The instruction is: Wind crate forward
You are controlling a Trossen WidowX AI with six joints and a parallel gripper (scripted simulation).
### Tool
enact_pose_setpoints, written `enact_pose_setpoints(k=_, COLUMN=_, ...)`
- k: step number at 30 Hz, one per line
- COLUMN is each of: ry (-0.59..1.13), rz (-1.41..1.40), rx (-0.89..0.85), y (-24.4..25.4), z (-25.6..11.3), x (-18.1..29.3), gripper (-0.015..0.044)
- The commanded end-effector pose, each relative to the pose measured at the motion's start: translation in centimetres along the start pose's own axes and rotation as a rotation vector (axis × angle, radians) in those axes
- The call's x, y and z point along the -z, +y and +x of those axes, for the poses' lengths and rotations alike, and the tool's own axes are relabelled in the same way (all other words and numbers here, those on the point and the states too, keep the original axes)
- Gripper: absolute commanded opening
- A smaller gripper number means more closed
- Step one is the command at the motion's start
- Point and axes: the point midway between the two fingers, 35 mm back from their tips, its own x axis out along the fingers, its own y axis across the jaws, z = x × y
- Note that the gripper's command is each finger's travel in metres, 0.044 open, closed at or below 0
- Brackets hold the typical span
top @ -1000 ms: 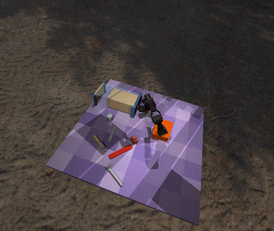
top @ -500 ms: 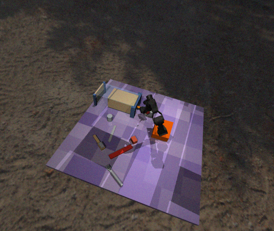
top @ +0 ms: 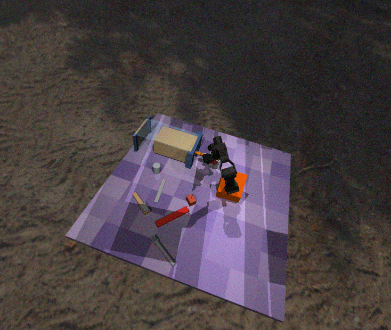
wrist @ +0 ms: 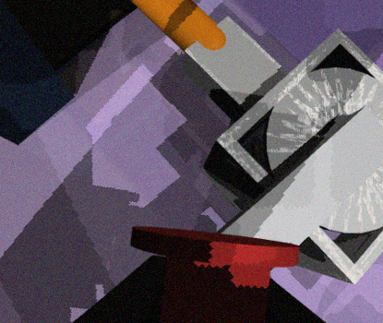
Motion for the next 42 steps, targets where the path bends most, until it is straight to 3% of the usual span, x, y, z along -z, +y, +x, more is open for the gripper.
enact_pose_setpoints(k=1, ry=0.013, rz=0.015, rx=0.02, y=-1.1, z=-0.2, x=0.9, gripper=0.0)
enact_pose_setpoints(k=42, ry=0.012, rz=0.016, rx=0.026, y=-7.3, z=-1.1, x=2.4, gripper=0.0)
